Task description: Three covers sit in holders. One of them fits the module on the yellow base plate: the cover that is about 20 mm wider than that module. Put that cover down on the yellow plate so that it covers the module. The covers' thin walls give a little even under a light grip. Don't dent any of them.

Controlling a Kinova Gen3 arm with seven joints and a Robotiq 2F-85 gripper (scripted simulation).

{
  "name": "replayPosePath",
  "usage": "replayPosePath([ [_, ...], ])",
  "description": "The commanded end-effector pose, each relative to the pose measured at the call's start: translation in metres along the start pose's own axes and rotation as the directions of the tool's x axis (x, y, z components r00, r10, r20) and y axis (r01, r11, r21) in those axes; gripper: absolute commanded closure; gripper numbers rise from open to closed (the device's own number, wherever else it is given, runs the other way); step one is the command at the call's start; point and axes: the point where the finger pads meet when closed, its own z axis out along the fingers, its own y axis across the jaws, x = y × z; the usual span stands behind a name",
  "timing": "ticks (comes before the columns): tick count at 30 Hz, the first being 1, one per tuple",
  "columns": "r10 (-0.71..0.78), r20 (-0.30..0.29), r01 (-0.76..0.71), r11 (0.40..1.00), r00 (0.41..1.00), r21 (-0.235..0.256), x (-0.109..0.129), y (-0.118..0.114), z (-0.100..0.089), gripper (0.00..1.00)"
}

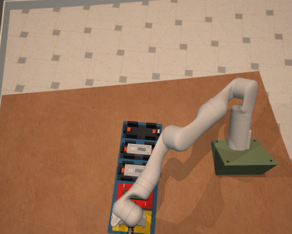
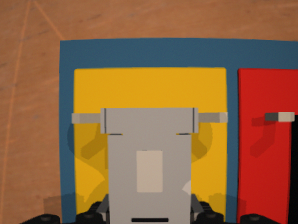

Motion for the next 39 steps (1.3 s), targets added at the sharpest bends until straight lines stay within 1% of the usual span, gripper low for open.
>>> replayPosePath([
  [1,0.000,-0.002,0.000,1.000,1.000,0.002,0.0007,-0.0005,-0.0019,1.00],
  [21,0.000,-0.002,0.000,1.000,1.000,0.002,0.0022,-0.0004,-0.0007,1.00],
  [22,0.000,-0.002,0.000,1.000,1.000,0.002,0.0022,-0.0004,-0.0008,0.00],
  [39,0.000,-0.002,0.000,1.000,1.000,0.002,0.0023,-0.0004,-0.0008,0.00],
])
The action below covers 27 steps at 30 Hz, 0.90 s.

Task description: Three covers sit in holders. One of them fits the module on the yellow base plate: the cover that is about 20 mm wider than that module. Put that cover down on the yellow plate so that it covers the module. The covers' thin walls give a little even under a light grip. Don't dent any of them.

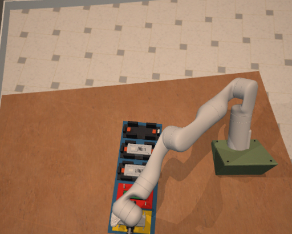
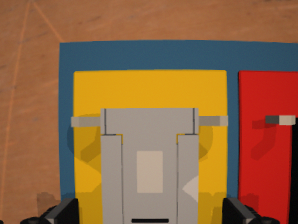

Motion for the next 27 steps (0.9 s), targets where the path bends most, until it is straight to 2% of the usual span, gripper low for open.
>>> replayPosePath([
  [1,0.000,-0.002,0.000,1.000,1.000,0.002,0.001,0.000,-0.002,0.00],
  [16,0.000,-0.002,0.000,1.000,1.000,0.002,0.001,0.000,-0.002,0.00],
  [26,0.000,-0.002,0.000,1.000,1.000,0.002,0.001,0.000,-0.062,0.00],
  [27,0.000,-0.002,0.000,1.000,1.000,0.002,0.001,0.000,-0.062,0.00],
])
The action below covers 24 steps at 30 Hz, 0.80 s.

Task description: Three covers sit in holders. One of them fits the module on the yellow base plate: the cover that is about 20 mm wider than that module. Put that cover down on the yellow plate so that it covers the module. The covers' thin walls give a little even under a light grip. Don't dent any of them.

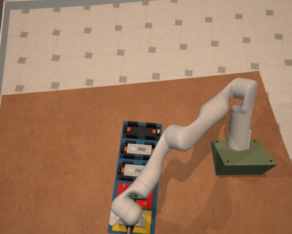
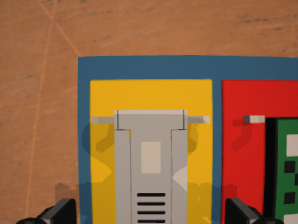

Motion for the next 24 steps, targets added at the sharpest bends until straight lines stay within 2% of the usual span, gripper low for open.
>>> replayPosePath([
  [1,0.001,-0.001,-0.001,1.000,1.000,0.000,0.001,0.000,-0.017,0.00],
  [6,0.001,-0.001,-0.001,1.000,1.000,0.000,0.001,0.000,-0.017,0.00],
  [16,0.001,-0.001,-0.001,1.000,1.000,0.000,0.001,0.000,-0.076,0.00],
  [24,0.001,-0.008,0.000,1.000,1.000,0.011,0.000,0.000,-0.074,0.00],
])
